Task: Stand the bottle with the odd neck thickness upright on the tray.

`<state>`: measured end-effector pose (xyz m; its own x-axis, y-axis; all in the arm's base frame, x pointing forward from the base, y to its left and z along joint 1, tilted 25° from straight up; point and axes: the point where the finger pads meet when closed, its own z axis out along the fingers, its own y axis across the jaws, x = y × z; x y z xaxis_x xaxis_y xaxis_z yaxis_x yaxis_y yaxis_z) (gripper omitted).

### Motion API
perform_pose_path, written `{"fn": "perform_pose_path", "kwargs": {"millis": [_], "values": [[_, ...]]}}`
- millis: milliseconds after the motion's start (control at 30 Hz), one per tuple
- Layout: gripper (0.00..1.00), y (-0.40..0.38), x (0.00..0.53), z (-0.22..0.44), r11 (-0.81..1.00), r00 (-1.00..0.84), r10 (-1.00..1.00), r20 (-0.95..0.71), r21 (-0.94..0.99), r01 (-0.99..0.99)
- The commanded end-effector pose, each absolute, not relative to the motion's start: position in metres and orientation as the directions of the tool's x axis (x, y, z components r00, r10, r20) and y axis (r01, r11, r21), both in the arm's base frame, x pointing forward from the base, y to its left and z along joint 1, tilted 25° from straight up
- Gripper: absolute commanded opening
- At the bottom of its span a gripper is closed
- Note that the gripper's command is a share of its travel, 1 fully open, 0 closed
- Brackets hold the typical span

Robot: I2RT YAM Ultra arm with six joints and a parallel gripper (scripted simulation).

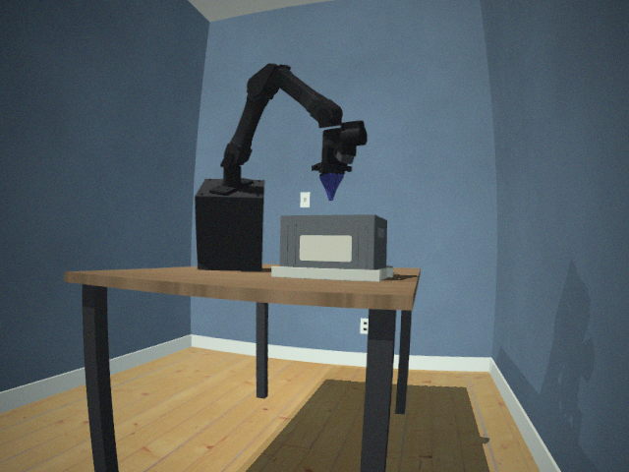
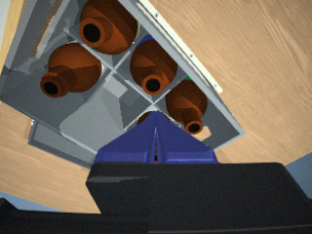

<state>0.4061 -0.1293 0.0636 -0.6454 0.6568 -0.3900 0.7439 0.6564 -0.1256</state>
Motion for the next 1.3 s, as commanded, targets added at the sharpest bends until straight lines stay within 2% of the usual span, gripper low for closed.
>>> {"fn": "perform_pose_path", "kwargs": {"millis": [0, 967, 1067, 1267], "values": [[0.00, -0.123, 0.416, 0.086, 0.666, -0.634, 0.640, -0.433, -0.099, 0.740], [0.00, -0.122, 0.417, 0.086, 0.664, -0.631, 0.642, -0.434, -0.097, 0.742], [0.00, -0.090, 0.410, 0.046, 0.665, -0.655, 0.646, -0.391, -0.133, 0.735], [0.00, -0.044, 0.422, 0.039, 0.665, -0.639, 0.645, -0.420, -0.103, 0.740]]}}
